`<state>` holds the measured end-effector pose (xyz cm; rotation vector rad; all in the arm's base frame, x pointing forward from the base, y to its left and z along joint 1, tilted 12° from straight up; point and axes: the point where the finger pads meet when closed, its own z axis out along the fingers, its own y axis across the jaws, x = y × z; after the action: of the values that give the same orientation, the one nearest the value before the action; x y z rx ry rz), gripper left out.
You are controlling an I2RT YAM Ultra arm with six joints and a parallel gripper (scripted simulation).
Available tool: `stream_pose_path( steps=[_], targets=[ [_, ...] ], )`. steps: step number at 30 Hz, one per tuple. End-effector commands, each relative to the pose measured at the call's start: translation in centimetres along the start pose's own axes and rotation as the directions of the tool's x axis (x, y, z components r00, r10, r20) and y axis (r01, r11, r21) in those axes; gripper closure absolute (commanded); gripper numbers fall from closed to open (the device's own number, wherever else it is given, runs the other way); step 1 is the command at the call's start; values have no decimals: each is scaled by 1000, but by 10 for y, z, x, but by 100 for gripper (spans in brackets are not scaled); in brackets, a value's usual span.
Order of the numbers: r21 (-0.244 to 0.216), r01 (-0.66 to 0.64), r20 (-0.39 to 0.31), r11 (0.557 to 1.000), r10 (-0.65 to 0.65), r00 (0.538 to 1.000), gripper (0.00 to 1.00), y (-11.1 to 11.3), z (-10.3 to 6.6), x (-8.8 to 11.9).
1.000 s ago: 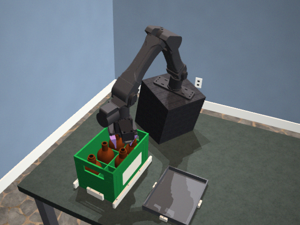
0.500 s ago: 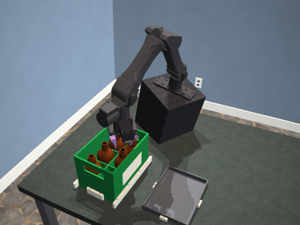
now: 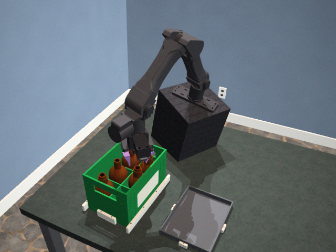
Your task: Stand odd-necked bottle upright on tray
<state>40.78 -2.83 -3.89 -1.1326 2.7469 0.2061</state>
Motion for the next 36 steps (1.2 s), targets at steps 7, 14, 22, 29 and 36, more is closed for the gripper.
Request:
stream_pose_path(
  steps=[7, 14, 22, 29, 36],
  targets=[
    [28, 4, 24, 1000, -4, 1000, 39, -6, -6, -8],
    [35, 1, 29, 999, -2, 1000, 39, -11, -6, -11],
    [35, 1, 29, 999, -2, 1000, 39, -11, -6, -11],
    [35, 1, 29, 999, -3, 1000, 39, -11, -6, -11],
    [35, 2, 29, 999, -3, 1000, 39, -11, -6, -11]
  ],
)
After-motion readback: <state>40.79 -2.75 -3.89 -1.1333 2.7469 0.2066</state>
